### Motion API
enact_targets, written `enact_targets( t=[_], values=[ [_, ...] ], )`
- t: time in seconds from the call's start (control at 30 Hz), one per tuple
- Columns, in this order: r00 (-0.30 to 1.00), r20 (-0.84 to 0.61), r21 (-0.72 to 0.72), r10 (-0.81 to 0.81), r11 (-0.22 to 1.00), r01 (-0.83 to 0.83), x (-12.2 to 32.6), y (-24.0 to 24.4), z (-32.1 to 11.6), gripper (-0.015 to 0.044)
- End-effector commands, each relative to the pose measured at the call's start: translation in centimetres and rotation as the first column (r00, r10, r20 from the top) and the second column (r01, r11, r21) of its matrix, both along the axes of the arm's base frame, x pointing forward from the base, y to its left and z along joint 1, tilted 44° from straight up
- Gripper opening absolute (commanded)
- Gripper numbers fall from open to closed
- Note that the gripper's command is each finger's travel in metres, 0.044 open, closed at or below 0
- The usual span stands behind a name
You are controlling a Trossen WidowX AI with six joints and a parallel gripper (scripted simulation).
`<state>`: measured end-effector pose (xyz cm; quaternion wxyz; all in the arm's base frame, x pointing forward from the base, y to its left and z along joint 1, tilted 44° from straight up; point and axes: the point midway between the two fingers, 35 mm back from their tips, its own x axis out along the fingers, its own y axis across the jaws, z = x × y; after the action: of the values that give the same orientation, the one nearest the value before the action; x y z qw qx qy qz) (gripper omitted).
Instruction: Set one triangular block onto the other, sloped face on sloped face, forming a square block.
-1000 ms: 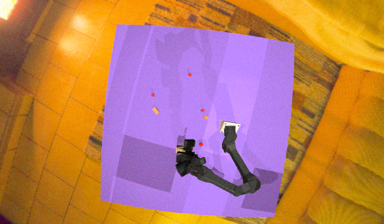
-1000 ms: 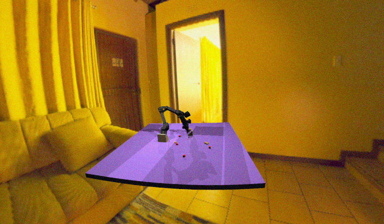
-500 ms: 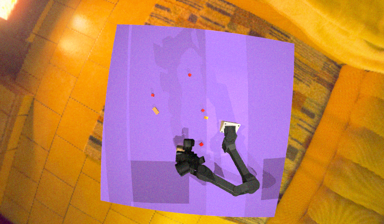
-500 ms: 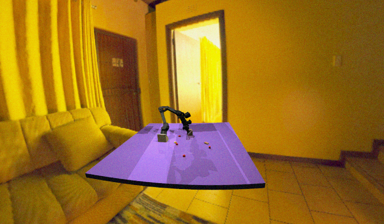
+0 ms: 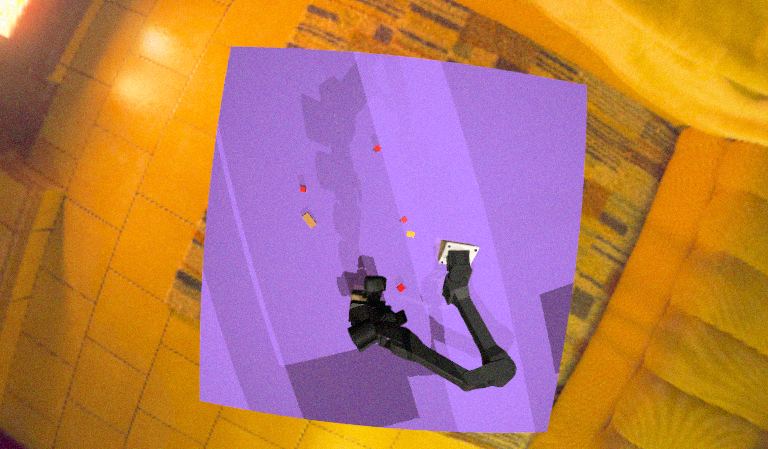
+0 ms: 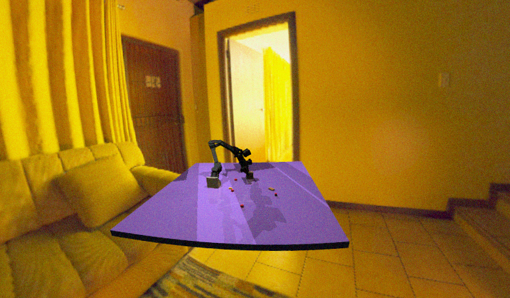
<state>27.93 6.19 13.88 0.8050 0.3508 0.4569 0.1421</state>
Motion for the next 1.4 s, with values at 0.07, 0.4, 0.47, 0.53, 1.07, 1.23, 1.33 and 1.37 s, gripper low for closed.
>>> enact_targets(
  t=[0.07,0.4,0.47,0.53,1.07,1.23,1.33,1.37],
  values=[
    [1.0,-0.002,-0.003,-0.009,1.0,0.009,0.11,-0.05,-0.13,0.0],
    [1.0,-0.002,-0.003,-0.01,1.0,0.01,0.12,-0.05,-0.15,0.0],
    [1.0,-0.002,-0.003,-0.01,1.0,0.01,0.13,-0.05,-0.16,0.0],
    [1.0,-0.002,-0.003,-0.01,1.0,0.01,0.14,-0.03,-0.18,0.0],
    [1.0,-0.002,-0.001,-0.004,1.0,0.004,0.15,0.11,-0.21,0.0],
    [1.0,-0.002,-0.001,-0.003,1.0,0.003,0.14,0.12,-0.22,0.0053],
    [1.0,-0.002,-0.001,-0.003,1.0,0.003,0.14,0.12,-0.22,0.0131],
    [1.0,-0.002,-0.001,-0.003,1.0,0.003,0.14,0.12,-0.22,0.0157]
  ],
)
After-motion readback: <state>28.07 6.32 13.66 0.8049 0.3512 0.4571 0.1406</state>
